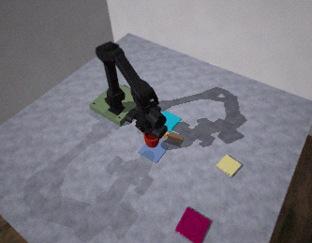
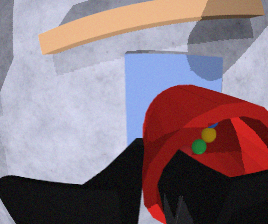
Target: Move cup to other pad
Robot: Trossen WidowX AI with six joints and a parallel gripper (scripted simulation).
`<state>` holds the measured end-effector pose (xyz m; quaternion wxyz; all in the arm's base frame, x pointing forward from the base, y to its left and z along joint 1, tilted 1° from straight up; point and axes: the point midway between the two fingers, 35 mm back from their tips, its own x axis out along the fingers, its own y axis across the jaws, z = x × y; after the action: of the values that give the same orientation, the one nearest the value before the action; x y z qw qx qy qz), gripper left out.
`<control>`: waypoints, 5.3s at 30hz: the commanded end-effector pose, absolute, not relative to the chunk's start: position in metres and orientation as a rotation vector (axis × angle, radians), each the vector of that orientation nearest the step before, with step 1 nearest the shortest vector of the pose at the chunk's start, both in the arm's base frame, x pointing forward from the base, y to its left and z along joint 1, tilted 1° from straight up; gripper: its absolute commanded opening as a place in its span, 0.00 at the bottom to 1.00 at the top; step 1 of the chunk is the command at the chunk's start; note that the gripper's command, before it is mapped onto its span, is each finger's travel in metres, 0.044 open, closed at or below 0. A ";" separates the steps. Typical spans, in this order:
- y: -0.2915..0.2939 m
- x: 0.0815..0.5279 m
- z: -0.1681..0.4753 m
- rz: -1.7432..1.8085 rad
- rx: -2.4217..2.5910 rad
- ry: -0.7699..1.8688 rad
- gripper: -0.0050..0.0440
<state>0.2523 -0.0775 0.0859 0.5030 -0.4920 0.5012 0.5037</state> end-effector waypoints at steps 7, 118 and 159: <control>-0.078 0.255 0.091 1.200 -1.201 1.201 0.10; 0.075 0.229 0.096 1.202 -1.199 1.191 0.10; 0.104 0.221 0.050 1.203 -1.197 1.190 0.10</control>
<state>0.2215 0.1029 0.0561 0.5078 -0.4973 0.4947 0.5001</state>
